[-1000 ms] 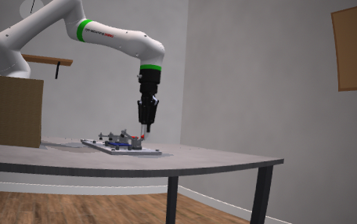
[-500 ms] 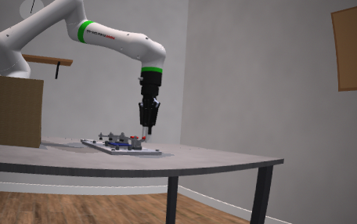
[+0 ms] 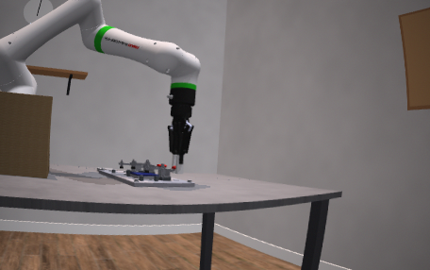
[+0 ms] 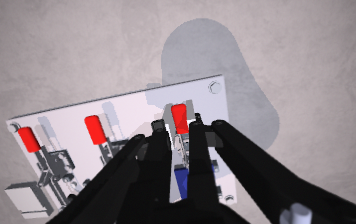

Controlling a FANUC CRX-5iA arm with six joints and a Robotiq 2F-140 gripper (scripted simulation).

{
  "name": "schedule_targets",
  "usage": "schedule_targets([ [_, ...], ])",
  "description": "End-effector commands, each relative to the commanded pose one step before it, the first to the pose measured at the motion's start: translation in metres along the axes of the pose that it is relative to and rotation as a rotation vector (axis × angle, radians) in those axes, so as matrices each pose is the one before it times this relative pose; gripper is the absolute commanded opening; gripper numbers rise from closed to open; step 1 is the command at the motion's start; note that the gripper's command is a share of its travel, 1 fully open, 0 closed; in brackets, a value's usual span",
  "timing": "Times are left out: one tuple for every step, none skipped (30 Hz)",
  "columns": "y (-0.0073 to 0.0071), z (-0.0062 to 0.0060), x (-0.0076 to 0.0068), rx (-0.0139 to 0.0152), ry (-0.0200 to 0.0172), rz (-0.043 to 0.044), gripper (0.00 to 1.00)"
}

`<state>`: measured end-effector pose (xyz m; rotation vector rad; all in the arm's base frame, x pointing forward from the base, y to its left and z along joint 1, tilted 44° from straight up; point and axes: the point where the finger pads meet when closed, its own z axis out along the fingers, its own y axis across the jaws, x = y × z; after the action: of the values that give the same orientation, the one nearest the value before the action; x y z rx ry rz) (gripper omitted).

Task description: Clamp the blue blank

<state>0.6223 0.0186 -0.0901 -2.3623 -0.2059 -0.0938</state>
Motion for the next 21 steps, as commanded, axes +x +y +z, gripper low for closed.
schedule_targets([
  [0.00017, 0.0014, -0.0003, 0.00005, -0.00153, 0.00016, 0.0],
  [0.0, 0.00028, 0.00012, 0.0, 0.0, 0.0, 0.0],
  [0.0, 0.00025, 0.0001, 0.0, 0.0, 0.0, 0.0],
  [0.0, 0.00023, 0.00009, 0.0, 0.0, 0.0, 0.0],
  [0.0, 0.00021, 0.00009, 0.0, 0.0, 0.0, 0.0],
  [0.0, 0.00018, 0.00008, 0.0, 0.0, 0.0, 0.0],
  [0.0, 0.00016, 0.00007, 0.0, 0.0, 0.0, 0.0],
  [0.0, 0.0, 0.0, 0.0, 0.0, 0.0, 0.0],
  [0.0, 0.0, 0.0, 0.0, 0.0, 0.0, 0.0],
  [0.0, 0.00014, 0.00006, 0.0, 0.0, 0.0, 0.0],
  [0.0, 0.00012, 0.00005, 0.0, 0.0, 0.0, 0.0],
  [0.0, 0.0001, 0.00004, 0.0, 0.0, 0.0, 0.0],
  [0.0, 0.00009, 0.00004, 0.0, 0.0, 0.0, 0.0],
  [0.0, 0.00007, 0.00003, 0.0, 0.0, 0.0, 0.0],
  [0.0, 0.00006, 0.00002, 0.0, 0.0, 0.0, 0.0],
  [0.0, 0.00004, 0.00002, 0.0, 0.0, 0.0, 0.0],
  [0.0, 0.00003, 0.00001, 0.0, 0.0, 0.0, 0.0],
  [0.0, 0.00002, 0.00001, 0.0, 0.0, 0.0, 0.0],
  [0.0, 0.00001, 0.00001, 0.0, 0.0, 0.0, 0.0],
  [0.0, 0.00001, 0.0, 0.0, 0.0, 0.0, 0.0],
  [0.0, 0.0, 0.0, 0.0, 0.0, 0.0, 0.0],
])
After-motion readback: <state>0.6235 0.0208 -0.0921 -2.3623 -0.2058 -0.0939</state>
